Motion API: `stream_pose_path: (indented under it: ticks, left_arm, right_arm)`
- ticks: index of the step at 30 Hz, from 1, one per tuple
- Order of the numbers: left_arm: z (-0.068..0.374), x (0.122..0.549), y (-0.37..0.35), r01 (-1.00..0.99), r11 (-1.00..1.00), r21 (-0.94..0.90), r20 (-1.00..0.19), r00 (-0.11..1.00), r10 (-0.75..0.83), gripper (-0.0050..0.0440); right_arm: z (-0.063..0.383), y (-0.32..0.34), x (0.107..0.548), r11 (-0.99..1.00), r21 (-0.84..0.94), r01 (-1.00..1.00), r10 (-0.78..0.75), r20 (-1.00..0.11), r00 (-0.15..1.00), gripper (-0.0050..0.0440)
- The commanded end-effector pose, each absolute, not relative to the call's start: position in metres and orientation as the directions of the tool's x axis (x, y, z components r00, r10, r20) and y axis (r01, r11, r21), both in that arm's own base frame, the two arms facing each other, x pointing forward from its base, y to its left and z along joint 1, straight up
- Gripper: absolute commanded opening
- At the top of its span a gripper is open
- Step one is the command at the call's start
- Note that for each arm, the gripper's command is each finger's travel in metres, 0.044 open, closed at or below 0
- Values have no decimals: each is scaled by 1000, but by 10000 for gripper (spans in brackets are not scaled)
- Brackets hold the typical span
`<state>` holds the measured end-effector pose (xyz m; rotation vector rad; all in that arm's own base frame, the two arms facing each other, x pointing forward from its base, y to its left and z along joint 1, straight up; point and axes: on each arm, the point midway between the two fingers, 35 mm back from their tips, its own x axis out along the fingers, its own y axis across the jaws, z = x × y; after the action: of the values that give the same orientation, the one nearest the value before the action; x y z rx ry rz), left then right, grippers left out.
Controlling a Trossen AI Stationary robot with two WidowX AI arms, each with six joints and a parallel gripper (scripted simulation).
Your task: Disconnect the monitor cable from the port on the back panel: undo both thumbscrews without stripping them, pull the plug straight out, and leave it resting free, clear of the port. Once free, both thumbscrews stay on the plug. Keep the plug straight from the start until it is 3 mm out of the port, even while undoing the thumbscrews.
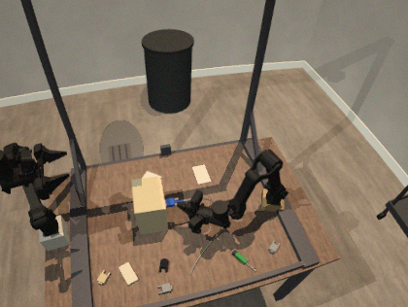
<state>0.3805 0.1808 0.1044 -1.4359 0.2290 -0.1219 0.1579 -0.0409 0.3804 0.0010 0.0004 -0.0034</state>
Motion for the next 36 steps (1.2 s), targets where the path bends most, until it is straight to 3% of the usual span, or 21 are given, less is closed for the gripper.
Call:
stream_pose_path:
  ticks: [1,13,17,19,33,36]
  left_arm:
    - [111,382,183,-22,110,-994,-46,975,-219,0]
    - [109,382,183,10,31,-999,3,975,-223,0]
    - [109,382,183,10,31,-999,3,975,-223,96]
    - [109,382,183,10,31,-999,3,975,-223,96]
    - [109,382,183,10,31,-999,3,975,-223,432]
    - [109,382,183,10,31,-999,3,975,-223,440]
  right_arm:
    - [384,-39,158,1000,-6,0,0,1,1000,440]
    - [384,-39,158,1000,-6,0,0,1,1000,440]
    - [384,-39,158,1000,-6,0,0,1,1000,440]
    - [384,-39,158,1000,-6,0,0,1,1000,440]
    - [384,-39,158,1000,-6,0,0,1,1000,440]
    - [384,-39,158,1000,-6,0,0,1,1000,440]
